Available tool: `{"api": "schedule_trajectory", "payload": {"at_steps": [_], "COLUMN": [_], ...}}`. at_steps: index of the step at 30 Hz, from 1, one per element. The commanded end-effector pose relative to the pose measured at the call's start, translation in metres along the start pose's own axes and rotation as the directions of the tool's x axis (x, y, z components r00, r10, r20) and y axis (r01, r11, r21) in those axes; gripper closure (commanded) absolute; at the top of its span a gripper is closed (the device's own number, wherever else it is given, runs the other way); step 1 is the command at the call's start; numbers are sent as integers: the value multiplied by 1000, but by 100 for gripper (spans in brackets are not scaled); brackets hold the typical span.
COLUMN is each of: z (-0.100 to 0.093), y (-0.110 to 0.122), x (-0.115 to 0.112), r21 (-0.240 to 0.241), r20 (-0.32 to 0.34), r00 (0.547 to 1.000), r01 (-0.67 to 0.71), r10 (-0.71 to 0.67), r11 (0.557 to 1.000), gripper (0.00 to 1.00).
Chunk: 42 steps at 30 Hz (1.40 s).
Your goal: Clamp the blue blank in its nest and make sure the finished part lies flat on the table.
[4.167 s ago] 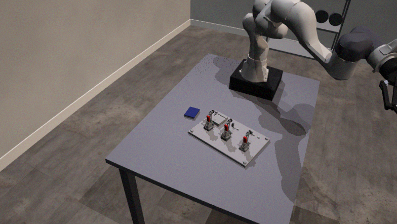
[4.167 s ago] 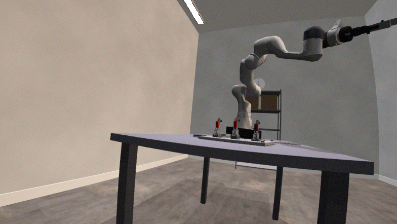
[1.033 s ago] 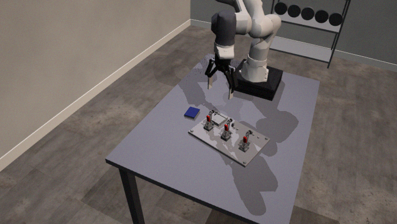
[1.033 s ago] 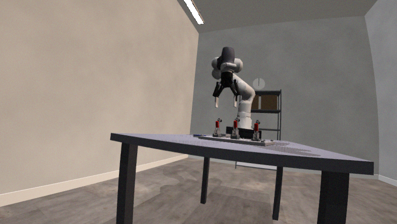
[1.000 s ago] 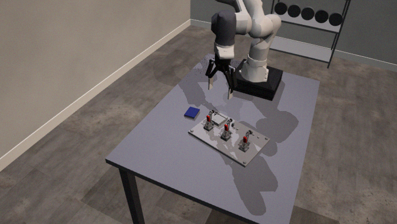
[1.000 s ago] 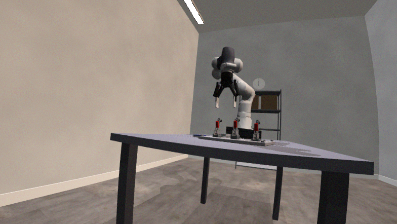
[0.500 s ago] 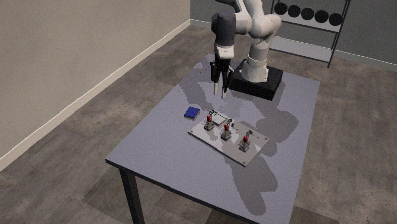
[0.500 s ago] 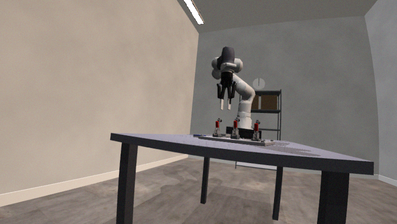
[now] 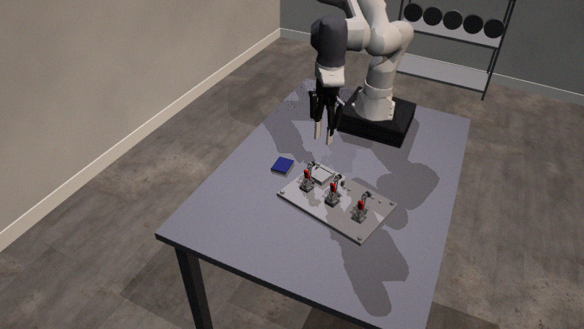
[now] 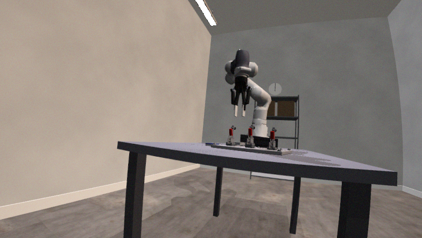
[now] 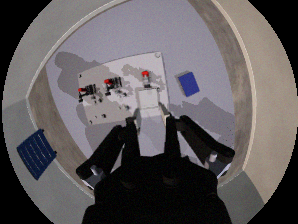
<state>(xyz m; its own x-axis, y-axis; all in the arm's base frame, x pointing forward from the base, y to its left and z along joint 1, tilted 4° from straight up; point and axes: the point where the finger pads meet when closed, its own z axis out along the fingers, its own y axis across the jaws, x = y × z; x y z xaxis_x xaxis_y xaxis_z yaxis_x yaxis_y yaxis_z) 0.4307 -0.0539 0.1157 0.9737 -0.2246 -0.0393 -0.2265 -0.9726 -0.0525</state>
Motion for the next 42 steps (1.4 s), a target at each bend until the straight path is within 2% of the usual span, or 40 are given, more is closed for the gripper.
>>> {"api": "schedule_trajectory", "payload": {"at_steps": [1, 4, 11, 16, 42], "z": [0, 10, 64, 71, 72], "y": [0, 0, 0, 0, -5], "x": [-1, -1, -2, -2, -6], "r21": [-1, -1, -1, -1, -1], "r20": [2, 2, 2, 2, 2], "r00": [1000, 1000, 1000, 1000, 1000], "r01": [7, 7, 7, 7, 7], "r10": [-7, -7, -7, -7, -7], "r11": [1000, 1000, 1000, 1000, 1000], "gripper": [42, 42, 42, 42, 42]}}
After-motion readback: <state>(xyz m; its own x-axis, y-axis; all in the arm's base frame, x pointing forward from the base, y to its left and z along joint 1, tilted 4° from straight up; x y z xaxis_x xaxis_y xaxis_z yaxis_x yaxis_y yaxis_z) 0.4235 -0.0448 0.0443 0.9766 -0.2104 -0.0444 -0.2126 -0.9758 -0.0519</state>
